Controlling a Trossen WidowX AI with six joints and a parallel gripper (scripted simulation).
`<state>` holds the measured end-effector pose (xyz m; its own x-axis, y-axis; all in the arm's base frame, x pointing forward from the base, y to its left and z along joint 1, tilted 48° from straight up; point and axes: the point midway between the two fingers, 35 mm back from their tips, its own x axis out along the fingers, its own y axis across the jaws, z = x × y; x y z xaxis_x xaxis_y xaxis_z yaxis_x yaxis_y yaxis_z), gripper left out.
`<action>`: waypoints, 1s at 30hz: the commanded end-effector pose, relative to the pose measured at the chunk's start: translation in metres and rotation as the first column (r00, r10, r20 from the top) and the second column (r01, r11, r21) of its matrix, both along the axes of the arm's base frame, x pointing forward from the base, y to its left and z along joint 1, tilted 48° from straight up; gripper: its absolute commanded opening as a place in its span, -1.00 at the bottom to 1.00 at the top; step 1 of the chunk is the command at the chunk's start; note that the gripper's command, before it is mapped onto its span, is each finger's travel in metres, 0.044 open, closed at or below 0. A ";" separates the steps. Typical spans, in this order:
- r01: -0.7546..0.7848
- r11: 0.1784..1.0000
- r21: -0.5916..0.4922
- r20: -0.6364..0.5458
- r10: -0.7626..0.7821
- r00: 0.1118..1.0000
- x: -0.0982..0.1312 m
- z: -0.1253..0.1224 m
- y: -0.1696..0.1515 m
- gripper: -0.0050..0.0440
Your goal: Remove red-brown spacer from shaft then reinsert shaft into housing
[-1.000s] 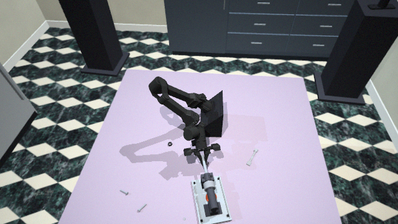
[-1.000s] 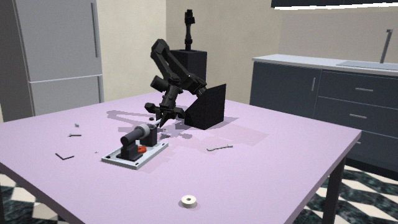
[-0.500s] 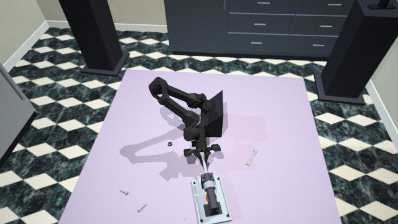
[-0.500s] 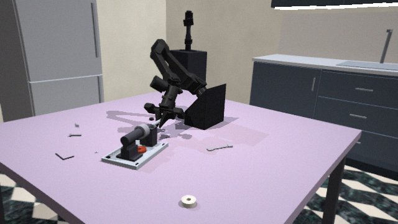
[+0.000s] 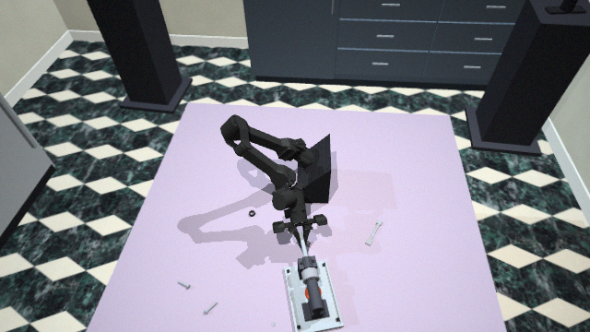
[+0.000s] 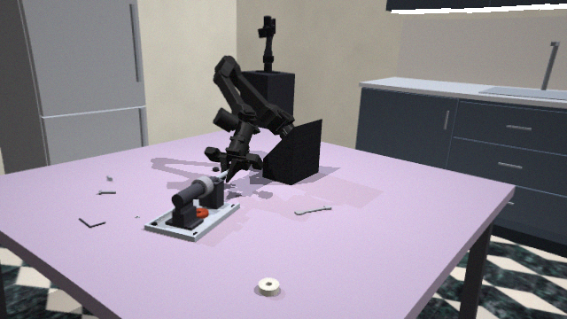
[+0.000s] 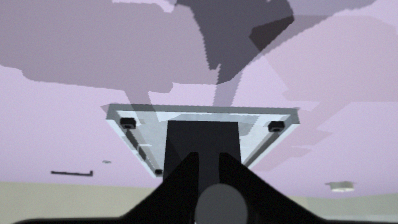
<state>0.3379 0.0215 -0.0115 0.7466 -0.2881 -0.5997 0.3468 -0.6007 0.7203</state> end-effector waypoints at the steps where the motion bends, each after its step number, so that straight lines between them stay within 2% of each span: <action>1: -0.015 1.000 0.012 0.025 0.014 1.000 0.010 0.006 0.008 -1.00; 30: -0.015 1.000 0.013 0.026 0.014 1.000 0.017 0.005 0.011 -1.00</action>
